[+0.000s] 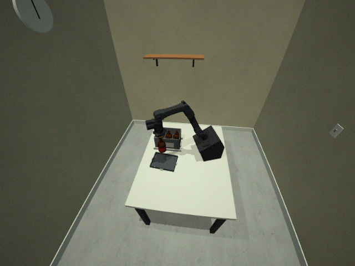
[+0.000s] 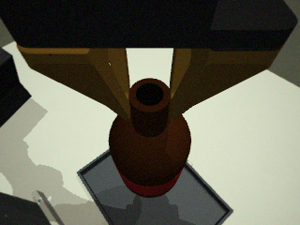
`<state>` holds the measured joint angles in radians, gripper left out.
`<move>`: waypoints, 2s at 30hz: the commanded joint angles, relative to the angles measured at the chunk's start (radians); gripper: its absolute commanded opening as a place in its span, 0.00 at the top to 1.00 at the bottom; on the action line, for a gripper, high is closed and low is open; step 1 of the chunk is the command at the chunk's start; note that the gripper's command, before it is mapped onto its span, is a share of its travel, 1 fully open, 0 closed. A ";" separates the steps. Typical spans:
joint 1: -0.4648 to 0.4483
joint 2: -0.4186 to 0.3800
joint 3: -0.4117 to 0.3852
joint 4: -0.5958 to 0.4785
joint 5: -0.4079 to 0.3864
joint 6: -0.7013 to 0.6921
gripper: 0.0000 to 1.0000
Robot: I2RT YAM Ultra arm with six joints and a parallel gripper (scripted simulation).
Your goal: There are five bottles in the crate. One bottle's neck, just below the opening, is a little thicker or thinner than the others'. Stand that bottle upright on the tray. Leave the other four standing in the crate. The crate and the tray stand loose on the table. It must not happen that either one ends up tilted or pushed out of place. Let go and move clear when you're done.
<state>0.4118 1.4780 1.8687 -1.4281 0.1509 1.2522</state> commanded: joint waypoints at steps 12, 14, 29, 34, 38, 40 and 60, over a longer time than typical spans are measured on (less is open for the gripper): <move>0.009 -0.053 0.029 -0.017 0.021 0.006 1.00; 0.009 -0.053 0.029 -0.017 0.021 0.006 1.00; 0.009 -0.053 0.029 -0.017 0.021 0.006 1.00; 0.009 -0.053 0.029 -0.017 0.021 0.006 1.00; 0.009 -0.053 0.029 -0.017 0.021 0.006 1.00; 0.009 -0.053 0.028 -0.017 0.021 0.007 1.00; 0.018 -0.061 -0.003 -0.022 0.025 0.015 1.00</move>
<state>0.4206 1.4780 1.8687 -1.4311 0.1539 1.2587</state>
